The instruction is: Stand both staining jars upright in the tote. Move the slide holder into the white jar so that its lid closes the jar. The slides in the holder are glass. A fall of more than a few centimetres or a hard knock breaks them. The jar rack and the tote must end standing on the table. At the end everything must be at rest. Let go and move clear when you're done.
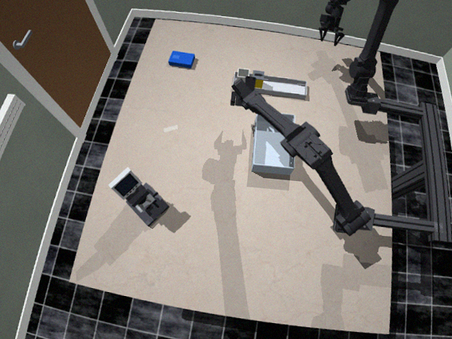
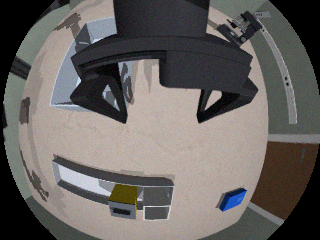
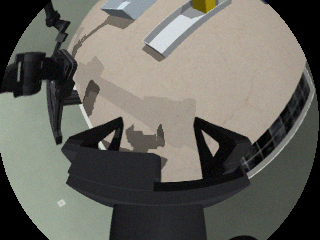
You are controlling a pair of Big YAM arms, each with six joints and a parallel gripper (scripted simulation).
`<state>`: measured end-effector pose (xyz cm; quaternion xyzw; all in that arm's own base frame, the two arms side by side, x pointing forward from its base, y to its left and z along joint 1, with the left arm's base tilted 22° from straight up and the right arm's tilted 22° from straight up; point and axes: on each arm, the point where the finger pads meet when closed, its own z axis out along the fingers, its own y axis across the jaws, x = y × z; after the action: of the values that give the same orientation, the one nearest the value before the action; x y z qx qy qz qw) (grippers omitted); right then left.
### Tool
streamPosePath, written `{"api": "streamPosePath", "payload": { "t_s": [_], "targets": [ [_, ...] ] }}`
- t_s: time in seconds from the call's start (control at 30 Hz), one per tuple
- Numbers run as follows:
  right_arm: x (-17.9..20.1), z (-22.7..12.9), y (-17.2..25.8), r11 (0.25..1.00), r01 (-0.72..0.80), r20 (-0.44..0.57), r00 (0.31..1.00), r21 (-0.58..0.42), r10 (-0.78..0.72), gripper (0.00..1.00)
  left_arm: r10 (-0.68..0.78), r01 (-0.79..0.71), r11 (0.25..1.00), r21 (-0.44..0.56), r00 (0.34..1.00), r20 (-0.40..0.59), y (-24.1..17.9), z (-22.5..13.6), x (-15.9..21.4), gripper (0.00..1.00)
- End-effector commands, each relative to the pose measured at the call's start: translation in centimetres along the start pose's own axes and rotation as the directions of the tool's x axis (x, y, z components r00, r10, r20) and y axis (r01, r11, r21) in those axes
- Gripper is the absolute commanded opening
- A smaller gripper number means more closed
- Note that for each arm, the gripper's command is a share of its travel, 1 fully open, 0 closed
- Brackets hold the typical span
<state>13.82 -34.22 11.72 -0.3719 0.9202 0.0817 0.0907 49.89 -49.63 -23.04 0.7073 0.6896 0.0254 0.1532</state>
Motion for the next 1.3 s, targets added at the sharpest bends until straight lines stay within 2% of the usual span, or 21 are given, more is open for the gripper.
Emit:
{"api": "streamPosePath", "payload": {
  "t_s": [0.0,0.57,0.7,0.87,1.27],
  "targets": [
    [-0.1,-0.4,-0.1,1.000,0.004,-0.002,1.000,0.008,-0.004,1.00,0.004,-0.004,1.000,-0.017,1.000,0.022,0.7,-1.0,-1.3,1.00],
    [-0.1,-0.4,-0.1,1.000,0.004,-0.002,1.000,0.008,-0.004,1.00,0.004,-0.004,1.000,-0.017,1.000,0.022,0.7,-1.0,-1.3,1.00],
    [-1.8,0.2,-0.4,0.996,-0.079,-0.001,0.997,0.048,0.079,1.00,-0.030,0.032,0.999,-0.025,0.998,0.063,1.0,-1.9,-1.6,1.00],
    [-5.3,1.8,-1.4,0.978,-0.168,0.048,0.985,0.127,0.163,1.00,-0.060,0.063,0.998,-0.018,0.988,0.145,1.4,-2.8,-2.5,1.00],
    [-11.8,4.6,-3.3,0.921,-0.297,0.155,0.952,0.253,0.264,1.00,-0.093,0.094,0.996,0.014,0.948,0.303,1.1,-4.4,-4.6,1.00]
  ]
}}
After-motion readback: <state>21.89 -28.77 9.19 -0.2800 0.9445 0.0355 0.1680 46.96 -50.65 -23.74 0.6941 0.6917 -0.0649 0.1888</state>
